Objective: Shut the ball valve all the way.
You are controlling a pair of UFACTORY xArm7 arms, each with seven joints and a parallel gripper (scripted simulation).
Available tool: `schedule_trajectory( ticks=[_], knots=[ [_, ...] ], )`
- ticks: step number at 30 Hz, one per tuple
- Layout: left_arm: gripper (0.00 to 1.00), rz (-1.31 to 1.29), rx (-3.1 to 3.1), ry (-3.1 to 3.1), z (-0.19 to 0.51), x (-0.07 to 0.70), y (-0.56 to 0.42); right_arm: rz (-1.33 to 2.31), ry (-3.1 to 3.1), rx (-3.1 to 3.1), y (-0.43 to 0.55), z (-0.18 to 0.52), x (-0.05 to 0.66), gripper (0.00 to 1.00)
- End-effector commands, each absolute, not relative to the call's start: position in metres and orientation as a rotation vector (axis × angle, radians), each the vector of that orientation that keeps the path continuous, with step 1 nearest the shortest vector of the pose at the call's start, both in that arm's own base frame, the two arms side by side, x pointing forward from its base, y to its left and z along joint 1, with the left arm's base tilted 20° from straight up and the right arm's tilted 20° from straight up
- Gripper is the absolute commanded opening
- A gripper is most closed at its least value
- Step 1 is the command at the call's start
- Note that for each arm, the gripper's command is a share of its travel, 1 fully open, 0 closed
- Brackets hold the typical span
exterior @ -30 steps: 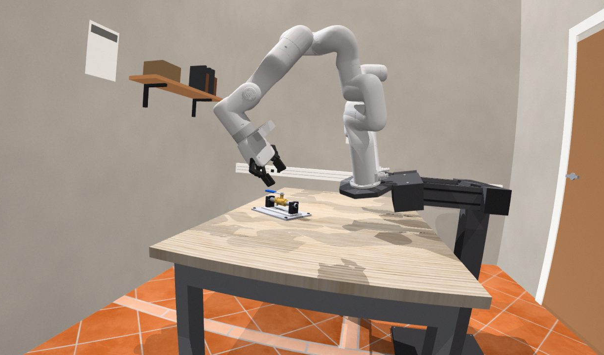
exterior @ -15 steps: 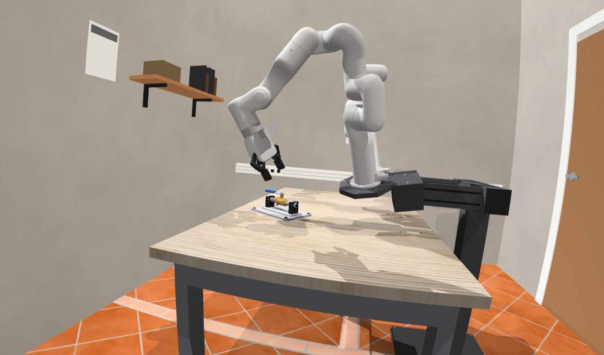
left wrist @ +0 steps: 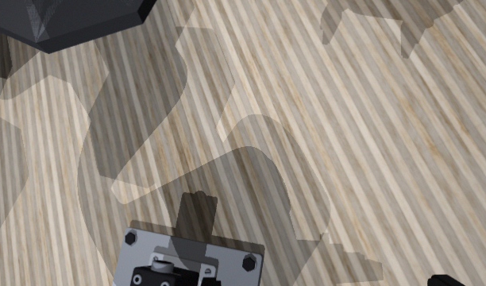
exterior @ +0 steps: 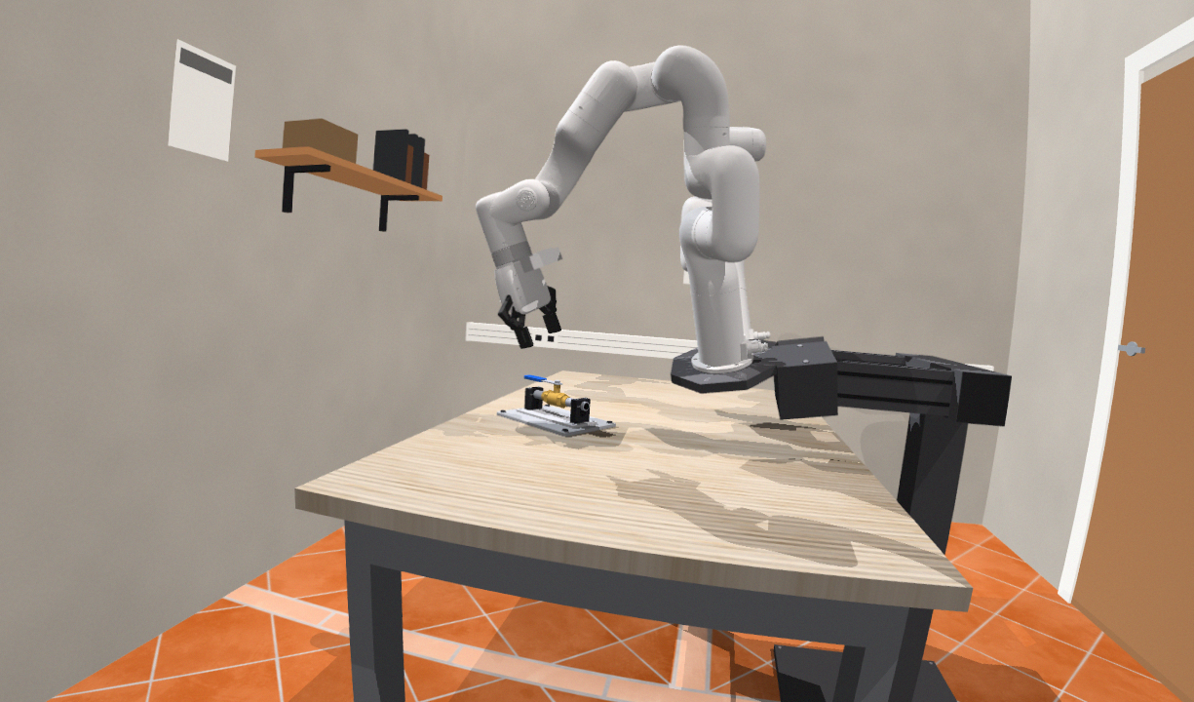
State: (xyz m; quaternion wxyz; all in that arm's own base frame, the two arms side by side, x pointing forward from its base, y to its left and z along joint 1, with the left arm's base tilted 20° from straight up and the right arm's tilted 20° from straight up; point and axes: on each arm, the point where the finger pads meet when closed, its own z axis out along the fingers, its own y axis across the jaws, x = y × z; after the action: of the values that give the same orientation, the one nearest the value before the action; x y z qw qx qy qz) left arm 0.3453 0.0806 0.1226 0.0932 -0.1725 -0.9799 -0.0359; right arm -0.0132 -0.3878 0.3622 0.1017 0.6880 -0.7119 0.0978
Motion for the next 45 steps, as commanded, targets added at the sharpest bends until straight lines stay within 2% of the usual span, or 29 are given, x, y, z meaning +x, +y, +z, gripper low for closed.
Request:
schedule_trajectory(
  ticks=[1,34,45],
  knots=[
    [1.00,-0.165,-0.549,-2.939,0.116,0.361,0.051,0.293,-2.101,2.029,-0.388,0.364,-0.013,1.00],
    [1.00,-0.508,-0.823,-3.082,0.072,0.441,-0.149,0.293,-2.101,2.029,-0.388,0.364,-0.013,1.00],
    [1.00,-0.530,-0.840,-3.091,0.070,0.446,-0.161,0.293,-2.101,2.029,-0.388,0.364,-0.013,1.00]
  ],
)
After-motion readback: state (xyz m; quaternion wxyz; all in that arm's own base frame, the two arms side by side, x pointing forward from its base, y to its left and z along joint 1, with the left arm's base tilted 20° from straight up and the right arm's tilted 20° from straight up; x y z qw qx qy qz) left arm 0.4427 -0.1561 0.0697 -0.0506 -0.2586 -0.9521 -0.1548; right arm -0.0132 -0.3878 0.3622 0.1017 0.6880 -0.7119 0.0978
